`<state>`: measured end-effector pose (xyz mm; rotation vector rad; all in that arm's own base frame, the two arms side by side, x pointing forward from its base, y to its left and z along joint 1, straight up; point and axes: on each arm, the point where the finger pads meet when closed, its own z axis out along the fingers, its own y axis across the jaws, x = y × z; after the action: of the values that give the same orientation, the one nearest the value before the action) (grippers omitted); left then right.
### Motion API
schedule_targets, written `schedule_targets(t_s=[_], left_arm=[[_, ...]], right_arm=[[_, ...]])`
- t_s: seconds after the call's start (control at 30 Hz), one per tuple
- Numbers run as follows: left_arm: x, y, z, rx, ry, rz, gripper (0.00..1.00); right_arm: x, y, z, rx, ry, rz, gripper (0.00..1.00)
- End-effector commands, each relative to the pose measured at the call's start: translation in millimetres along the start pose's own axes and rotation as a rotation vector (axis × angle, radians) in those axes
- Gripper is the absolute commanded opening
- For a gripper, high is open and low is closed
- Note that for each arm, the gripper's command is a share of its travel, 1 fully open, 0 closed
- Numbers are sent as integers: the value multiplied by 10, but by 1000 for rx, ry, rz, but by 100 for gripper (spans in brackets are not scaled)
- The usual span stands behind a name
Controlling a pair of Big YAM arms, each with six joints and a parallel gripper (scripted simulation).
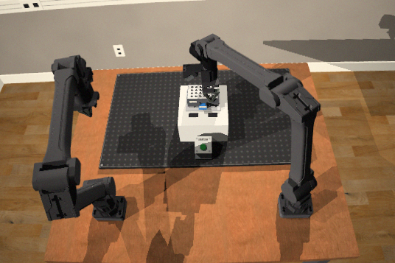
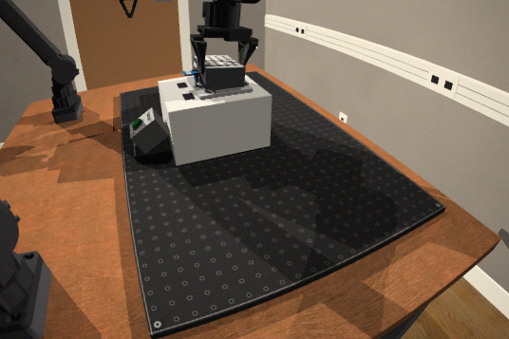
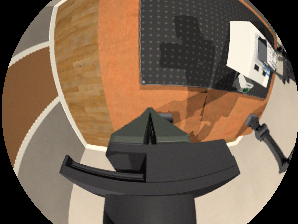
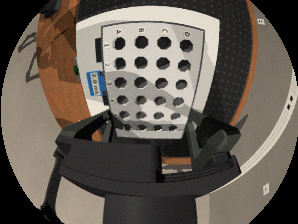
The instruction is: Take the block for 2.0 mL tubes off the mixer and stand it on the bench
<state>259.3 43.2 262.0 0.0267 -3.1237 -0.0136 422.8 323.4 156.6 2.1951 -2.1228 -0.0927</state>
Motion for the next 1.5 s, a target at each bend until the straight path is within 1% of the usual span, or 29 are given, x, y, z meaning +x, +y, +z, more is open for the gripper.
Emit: schedule_targets(t_s=[0.0, 0.4, 0.57, 0.63, 0.73, 0.97, 1.2, 1.37, 1.47], left_arm=[[-62, 22, -142, -8, -27, 4, 0], [24, 8, 9, -2, 13, 4, 0], [33, 6, 22, -2, 16, 5, 0], [21, 8, 1, -3, 11, 5, 0], [-5, 12, -46, -5, -2, 4, 0], [-48, 18, -123, -8, -22, 4, 0], [-74, 22, -175, -9, -35, 4, 0], [-80, 23, -187, -10, -39, 4, 0], [-86, 23, -199, -10, -42, 4, 0]], right_arm=[[-166, -166, -757, 131, -89, 1, 0], [-163, -167, -755, 130, -89, 1, 0], [-161, -168, -754, 129, -89, 1, 0], [-160, -168, -753, 129, -89, 1, 0], [-155, -140, -826, 126, -92, 1, 0], [-159, -110, -897, 126, -100, -21, 0], [-196, -158, -940, 156, -120, -27, 0], [-197, -159, -941, 156, -120, -27, 0], [-188, -152, -862, 134, -105, -25, 0]])
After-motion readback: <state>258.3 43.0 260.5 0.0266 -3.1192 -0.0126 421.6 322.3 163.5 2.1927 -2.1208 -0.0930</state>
